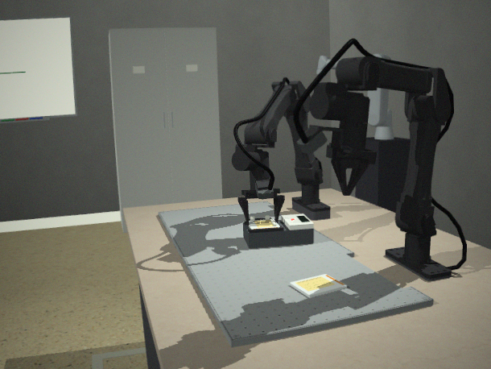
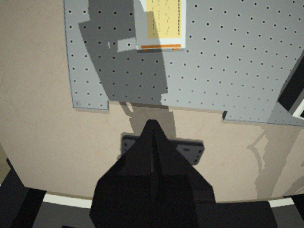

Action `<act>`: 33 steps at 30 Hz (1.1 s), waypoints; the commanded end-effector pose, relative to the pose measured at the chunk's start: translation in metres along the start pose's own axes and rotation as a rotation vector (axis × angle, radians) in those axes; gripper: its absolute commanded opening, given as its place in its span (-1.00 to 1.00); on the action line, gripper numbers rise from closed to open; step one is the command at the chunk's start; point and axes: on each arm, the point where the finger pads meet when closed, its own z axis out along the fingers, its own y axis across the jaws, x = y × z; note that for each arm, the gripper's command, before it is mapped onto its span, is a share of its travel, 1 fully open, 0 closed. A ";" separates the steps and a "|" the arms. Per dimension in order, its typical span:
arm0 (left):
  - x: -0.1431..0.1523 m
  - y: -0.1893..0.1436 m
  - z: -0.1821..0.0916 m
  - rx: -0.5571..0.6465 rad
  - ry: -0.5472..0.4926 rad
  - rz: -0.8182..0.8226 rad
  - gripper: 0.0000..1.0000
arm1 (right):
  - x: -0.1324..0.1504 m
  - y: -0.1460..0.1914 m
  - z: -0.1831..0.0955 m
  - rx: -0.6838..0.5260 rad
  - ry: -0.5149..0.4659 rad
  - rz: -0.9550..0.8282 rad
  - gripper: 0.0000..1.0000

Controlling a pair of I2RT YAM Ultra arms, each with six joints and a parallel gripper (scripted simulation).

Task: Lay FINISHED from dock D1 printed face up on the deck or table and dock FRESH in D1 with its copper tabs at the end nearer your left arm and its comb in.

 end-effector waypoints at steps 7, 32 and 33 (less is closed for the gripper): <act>-0.006 0.001 -0.012 0.032 0.081 0.004 -1.00 | -0.002 -0.001 -0.003 0.006 -0.009 -0.001 -1.00; -0.006 0.001 -0.012 0.032 0.081 0.004 1.00 | -0.002 -0.001 -0.003 0.006 -0.009 -0.001 -1.00; -0.006 0.001 -0.012 0.032 0.081 0.004 1.00 | -0.002 -0.001 -0.003 0.006 -0.009 -0.001 -1.00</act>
